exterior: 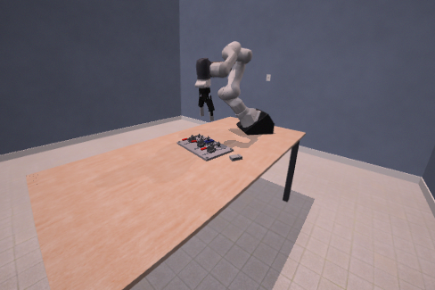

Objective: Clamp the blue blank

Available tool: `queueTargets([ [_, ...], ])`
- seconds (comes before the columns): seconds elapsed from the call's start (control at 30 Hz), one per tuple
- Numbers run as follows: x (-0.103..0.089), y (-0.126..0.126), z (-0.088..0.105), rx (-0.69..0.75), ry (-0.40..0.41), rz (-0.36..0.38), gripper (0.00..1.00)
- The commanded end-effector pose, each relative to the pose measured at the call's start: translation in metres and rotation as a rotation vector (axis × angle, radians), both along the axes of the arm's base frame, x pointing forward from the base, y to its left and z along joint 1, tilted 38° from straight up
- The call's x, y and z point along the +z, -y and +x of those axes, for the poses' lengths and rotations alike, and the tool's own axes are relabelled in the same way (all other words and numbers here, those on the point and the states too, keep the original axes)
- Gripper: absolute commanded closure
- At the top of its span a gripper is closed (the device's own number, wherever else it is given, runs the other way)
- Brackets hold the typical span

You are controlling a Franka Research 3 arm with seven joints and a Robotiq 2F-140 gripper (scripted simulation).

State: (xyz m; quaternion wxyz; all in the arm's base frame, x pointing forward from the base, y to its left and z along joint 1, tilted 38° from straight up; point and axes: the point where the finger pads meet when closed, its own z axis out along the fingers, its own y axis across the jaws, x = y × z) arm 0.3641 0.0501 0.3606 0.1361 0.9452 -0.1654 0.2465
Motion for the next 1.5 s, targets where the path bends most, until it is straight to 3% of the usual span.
queueTargets([
  [0.0,0.0,-0.014,0.002,0.118,0.004,-0.087,0.0],
  [0.17,-0.003,-0.025,0.001,0.178,0.006,-0.135,0.0],
  [0.53,-0.003,-0.026,0.001,0.182,0.006,-0.138,0.0],
  [0.57,-0.003,-0.026,0.001,0.182,0.006,-0.138,0.72],
  [1.47,-0.003,-0.026,0.001,0.182,0.006,-0.138,0.72],
])
